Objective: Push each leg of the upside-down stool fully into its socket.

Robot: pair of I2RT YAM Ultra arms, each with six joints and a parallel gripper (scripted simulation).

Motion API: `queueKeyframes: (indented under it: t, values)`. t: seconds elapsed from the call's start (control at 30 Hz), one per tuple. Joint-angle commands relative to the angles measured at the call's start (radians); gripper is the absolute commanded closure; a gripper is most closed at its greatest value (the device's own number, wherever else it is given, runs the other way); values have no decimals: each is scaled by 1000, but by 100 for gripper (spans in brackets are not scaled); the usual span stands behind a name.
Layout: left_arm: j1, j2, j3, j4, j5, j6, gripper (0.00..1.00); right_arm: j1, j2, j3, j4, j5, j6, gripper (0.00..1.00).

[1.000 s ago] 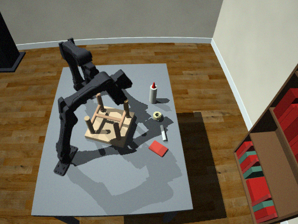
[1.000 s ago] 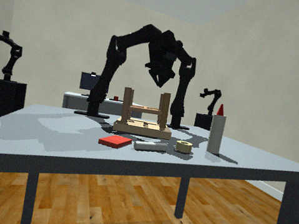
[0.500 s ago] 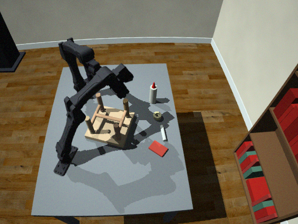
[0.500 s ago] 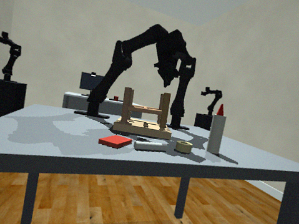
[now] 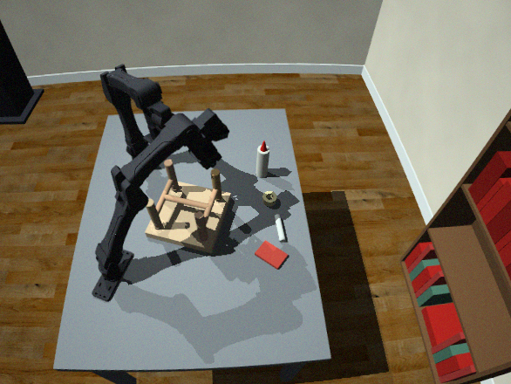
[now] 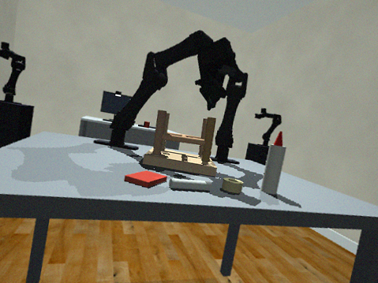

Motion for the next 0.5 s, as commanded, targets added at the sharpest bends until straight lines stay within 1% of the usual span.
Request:
queueKeyframes:
  t: [0.0, 0.03, 0.1, 0.13, 0.3, 0.37, 0.4, 0.47]
  values:
    - [-7, 4, -7, -11, -7, -7, 100, -4, -12, 44, -8, -2, -8, 100]
    - [-9, 11, -25, -11, -7, -7, 100, -6, -35, 34, -10, -2, -8, 100]
    - [-9, 11, -25, -11, -7, -7, 100, -6, -35, 34, -10, -2, -8, 100]
    - [-3, 1, 20, -10, -4, -4, 100, -3, -16, 38, -12, -1, -4, 100]
    - [-13, 5, 23, -10, -6, -7, 100, -9, -50, 36, -6, -1, -8, 100]
    - [-4, 5, 29, -10, -5, -7, 100, -9, -29, 42, -8, -2, -8, 100]
    - [-4, -31, -27, -10, -5, -7, 100, -10, -16, 44, -9, -2, -8, 100]
    - [-4, -27, -39, 20, -5, -6, 100, -10, -13, 44, -9, -2, -8, 100]
